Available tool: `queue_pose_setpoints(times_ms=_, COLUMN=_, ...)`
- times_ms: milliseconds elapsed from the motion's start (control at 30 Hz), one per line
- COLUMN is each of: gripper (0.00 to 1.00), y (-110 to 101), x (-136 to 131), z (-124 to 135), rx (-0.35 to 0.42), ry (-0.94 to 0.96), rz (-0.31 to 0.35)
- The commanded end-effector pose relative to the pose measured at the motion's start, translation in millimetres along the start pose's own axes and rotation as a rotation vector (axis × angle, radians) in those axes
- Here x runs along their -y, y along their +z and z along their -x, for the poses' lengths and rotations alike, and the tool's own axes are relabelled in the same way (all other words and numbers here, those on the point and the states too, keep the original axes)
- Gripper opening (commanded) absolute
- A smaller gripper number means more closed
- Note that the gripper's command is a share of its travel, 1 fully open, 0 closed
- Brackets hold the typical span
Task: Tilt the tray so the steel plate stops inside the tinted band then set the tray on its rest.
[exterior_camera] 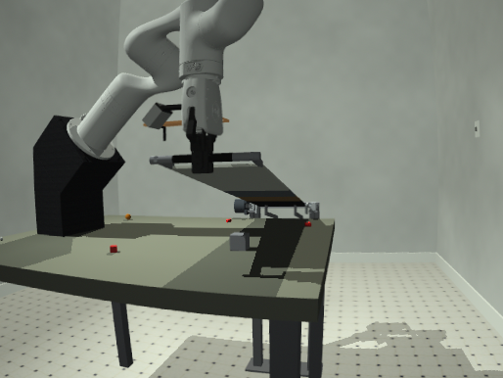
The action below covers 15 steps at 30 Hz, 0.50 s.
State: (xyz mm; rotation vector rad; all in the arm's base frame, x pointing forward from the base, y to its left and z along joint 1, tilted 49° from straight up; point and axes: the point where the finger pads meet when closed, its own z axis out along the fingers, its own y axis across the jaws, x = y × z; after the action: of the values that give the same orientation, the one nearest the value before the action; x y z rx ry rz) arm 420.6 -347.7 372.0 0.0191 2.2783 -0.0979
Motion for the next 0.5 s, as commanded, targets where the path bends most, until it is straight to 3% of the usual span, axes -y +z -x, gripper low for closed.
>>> queue_pose_setpoints(times_ms=0, gripper=0.00, y=-7, x=-1, z=1, rx=-0.003, ry=0.000, rz=0.005)
queue_pose_setpoints(times_ms=67, gripper=0.00, y=27, x=5, z=1, rx=-0.003, ry=0.000, rz=0.005)
queue_pose_setpoints(times_ms=133, gripper=0.00, y=44, x=8, z=0, rx=-0.003, ry=0.000, rz=0.005)
queue_pose_setpoints(times_ms=467, gripper=0.00, y=41, x=8, z=0, rx=-0.003, ry=0.000, rz=0.005)
